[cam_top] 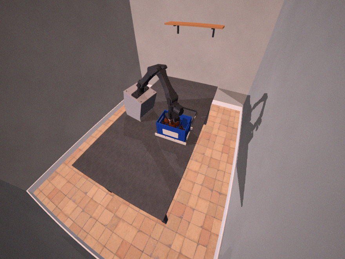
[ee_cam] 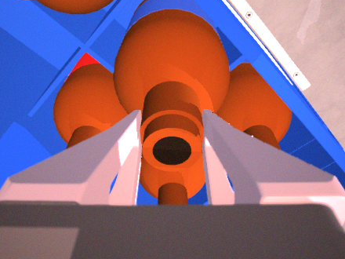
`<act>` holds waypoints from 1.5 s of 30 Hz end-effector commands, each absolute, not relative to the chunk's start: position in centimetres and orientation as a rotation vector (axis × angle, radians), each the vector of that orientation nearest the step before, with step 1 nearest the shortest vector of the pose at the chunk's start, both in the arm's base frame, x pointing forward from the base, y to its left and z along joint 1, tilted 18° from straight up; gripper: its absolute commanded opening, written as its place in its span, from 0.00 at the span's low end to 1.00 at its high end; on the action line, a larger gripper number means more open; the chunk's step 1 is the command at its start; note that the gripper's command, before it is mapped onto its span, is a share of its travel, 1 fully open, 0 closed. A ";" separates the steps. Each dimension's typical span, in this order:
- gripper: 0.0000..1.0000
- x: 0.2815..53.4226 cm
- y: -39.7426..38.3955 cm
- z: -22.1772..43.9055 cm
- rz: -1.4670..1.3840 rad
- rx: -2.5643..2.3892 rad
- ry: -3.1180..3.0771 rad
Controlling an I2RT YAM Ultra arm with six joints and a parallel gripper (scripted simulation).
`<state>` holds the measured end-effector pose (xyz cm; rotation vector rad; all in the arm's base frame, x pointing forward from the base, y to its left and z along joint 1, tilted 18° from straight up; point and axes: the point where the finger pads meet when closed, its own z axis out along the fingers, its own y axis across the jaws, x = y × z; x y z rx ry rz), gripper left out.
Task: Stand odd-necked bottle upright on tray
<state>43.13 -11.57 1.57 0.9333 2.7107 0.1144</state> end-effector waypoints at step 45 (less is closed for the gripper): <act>0.00 42.9 -12.7 9.2 0.116 0.926 2.646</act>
